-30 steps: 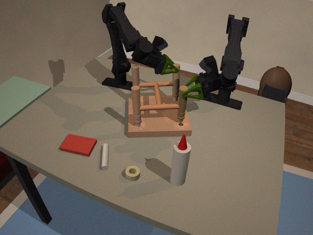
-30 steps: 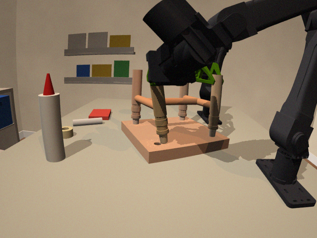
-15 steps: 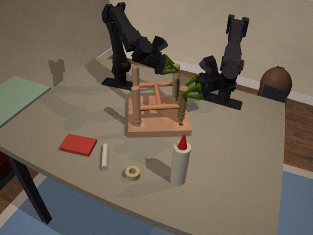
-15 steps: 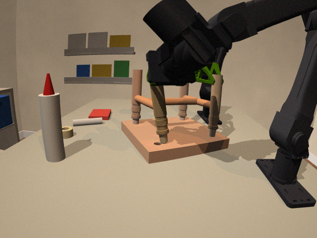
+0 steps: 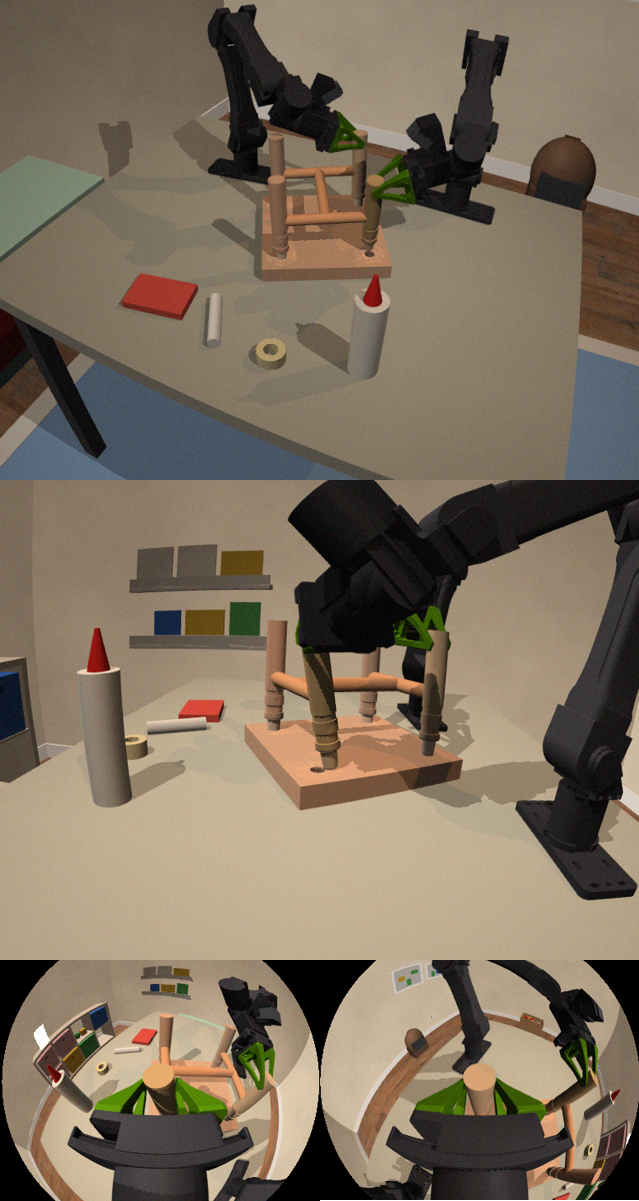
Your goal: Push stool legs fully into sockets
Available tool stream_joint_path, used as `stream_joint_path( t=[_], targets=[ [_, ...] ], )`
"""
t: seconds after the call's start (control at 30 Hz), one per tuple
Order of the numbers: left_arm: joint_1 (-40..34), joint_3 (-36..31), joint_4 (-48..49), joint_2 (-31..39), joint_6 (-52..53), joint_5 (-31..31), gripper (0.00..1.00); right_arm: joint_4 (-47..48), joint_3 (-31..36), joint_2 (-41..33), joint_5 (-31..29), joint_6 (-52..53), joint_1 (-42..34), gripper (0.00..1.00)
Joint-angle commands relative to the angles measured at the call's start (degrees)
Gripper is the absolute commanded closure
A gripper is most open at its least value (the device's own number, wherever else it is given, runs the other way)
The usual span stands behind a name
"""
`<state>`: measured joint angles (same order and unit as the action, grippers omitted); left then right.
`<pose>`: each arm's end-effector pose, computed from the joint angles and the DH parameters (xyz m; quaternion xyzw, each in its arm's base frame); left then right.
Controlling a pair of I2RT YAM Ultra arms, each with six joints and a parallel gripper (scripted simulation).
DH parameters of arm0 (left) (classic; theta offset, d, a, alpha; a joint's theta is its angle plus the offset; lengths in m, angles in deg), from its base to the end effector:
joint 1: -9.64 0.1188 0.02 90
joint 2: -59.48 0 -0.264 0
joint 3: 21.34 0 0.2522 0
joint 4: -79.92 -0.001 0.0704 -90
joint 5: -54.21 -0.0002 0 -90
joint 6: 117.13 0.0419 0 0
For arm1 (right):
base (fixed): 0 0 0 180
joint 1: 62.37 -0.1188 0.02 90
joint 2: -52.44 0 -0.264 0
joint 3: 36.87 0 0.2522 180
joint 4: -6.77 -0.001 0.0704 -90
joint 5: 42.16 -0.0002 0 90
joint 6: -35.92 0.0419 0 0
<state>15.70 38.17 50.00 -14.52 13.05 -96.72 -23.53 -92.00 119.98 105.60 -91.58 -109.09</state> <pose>0.2584 -0.0084 0.2458 0.4209 0.7020 -0.2987 0.4907 0.1335 0.1949 0.2455 -0.6816 0.4652 0.4692 0.3145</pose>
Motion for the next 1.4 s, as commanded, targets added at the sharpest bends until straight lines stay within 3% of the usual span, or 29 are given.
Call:
stream_joint_path(
  t=[0.0, 1.37],
  targets=[
    [-1.4, -1.5, -2.1, 1.2, 1.0, -3.2, 0.72, 3.7, -2.3, 0.5, -2.4, -0.2, 1.9, 0.72],
    [-2.6, -2.8, -5.4, 1.9, -1.1, -10.1, 0.72, 6.1, -3.8, 0.1, -8.5, -0.8, 4.5, 0.72]
  ],
)
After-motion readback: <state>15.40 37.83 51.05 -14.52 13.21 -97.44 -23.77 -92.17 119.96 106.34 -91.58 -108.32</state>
